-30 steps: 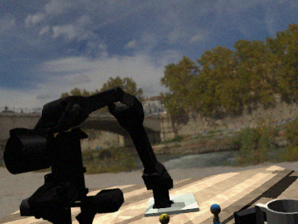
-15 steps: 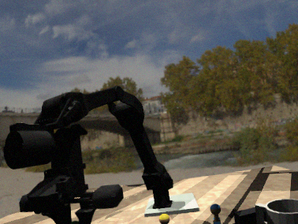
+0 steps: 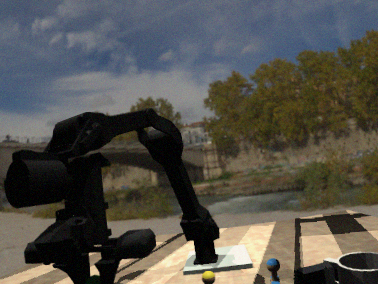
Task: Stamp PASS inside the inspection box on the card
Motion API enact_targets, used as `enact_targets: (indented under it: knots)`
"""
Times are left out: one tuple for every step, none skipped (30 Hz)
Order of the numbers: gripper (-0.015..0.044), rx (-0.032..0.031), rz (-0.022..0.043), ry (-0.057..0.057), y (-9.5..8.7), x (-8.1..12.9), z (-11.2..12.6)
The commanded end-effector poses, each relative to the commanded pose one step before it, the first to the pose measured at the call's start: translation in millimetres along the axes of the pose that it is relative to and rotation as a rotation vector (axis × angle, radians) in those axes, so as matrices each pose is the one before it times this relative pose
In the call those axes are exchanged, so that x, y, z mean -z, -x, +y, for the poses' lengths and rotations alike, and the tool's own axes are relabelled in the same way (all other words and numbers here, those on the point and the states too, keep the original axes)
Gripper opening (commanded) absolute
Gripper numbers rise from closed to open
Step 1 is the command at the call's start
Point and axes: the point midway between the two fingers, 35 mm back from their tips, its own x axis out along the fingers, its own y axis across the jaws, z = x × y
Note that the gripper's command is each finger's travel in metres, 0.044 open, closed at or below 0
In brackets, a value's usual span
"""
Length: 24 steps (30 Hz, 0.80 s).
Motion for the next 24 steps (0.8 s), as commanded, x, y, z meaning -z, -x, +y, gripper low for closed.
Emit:
enact_targets:
  knots:
    - [0.0000,-0.00324,-0.00786,0.0021,4.00,-1.12,0.30]
    - [0.0000,-0.00005,-0.00001,0.0000,0.49,0.04,0.01]
    - [0.0000,-0.00005,-0.00001,0.0000,0.49,0.04,0.01]
    - [0.0000,-0.00005,-0.00001,0.0000,0.49,0.04,0.01]
    - [0.0000,-0.00005,-0.00001,0.0000,0.49,0.05,0.02]
    - [0.0000,-0.00005,-0.00001,0.0000,0.49,0.05,0.02]
    - [0.0000,-0.00005,-0.00001,0.0000,0.49,0.05,0.02]
    - [0.0000,-0.00005,-0.00001,0.0000,0.49,0.05,0.02]
    - [0.0000,-0.00005,-0.00001,0.0000,0.49,0.05,0.02]
    - [0.0000,-0.00005,-0.00001,0.0000,0.49,0.05,0.02]
    - [0.0000,-0.00005,-0.00001,0.0000,0.49,0.05,0.02]
    - [0.0000,-0.00006,-0.00001,0.0000,0.49,0.05,0.02]
    - [0.0000,-0.00006,-0.00001,0.0000,0.49,0.05,0.02]
    - [0.0000,-0.00006,-0.00001,0.0000,0.49,0.05,0.02]
    - [0.0000,-0.00006,-0.00001,0.0000,0.49,0.05,0.02]
    - [0.0000,-0.00006,-0.00001,0.0000,0.49,0.05,0.02]
    - [0.0000,-0.00011,-0.00002,0.0000,0.03,-0.13,1.17]
    - [0.0000,-0.00033,-0.00005,0.0000,0.08,-0.36,3.50]
    - [0.0000,-0.00056,-0.00007,0.0000,0.13,-0.52,5.82]
    - [0.0000,-0.00068,-0.00007,0.0000,0.15,-0.50,7.07]
    - [0.0000,-0.00068,-0.00006,0.0000,0.14,-0.36,7.06]
    - [0.0000,-0.00067,-0.00004,0.0000,0.12,-0.22,7.04]
    - [0.0000,-0.00067,-0.00003,0.0000,0.11,-0.09,7.01]
    - [0.0000,-0.00067,-0.00002,0.0000,0.10,0.05,6.99]
